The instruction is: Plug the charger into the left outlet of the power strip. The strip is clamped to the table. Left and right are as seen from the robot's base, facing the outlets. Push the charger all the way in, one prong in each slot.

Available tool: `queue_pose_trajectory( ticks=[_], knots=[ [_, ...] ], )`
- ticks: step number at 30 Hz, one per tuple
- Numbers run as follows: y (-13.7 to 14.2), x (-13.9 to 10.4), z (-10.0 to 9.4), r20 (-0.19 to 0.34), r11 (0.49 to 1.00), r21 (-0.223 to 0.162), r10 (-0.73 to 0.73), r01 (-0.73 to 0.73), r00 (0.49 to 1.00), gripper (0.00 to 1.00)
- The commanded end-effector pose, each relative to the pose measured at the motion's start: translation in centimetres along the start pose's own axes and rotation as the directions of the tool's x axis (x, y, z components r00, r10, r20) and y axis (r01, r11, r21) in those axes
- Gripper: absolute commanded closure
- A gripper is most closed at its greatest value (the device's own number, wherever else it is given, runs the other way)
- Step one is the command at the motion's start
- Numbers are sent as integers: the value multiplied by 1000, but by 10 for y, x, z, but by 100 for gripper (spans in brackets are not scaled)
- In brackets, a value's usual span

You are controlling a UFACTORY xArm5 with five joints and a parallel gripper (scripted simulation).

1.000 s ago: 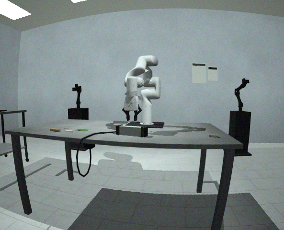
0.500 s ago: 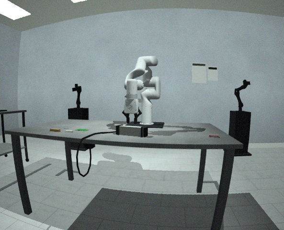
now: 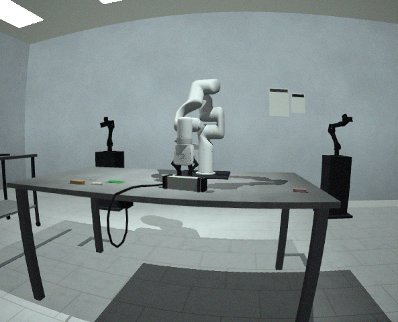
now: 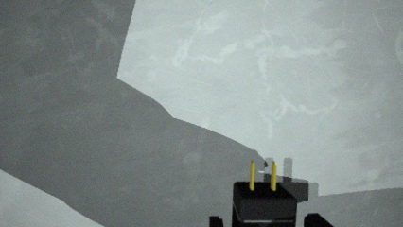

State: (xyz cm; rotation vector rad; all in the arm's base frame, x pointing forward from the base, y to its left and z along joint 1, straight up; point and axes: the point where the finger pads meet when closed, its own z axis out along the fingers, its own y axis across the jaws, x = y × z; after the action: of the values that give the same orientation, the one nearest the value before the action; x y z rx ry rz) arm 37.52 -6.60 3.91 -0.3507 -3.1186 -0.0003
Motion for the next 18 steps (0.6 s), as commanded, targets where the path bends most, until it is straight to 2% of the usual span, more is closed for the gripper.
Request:
queue_pose_trajectory(
  ticks=[1, 18],
  knots=[
    [0, -2, 7, 4, 1000, 0, 0, 0, 1000, 47],
    [0, -3, 25, 4, 1000, 0, 0, 0, 1000, 47]
  ],
)
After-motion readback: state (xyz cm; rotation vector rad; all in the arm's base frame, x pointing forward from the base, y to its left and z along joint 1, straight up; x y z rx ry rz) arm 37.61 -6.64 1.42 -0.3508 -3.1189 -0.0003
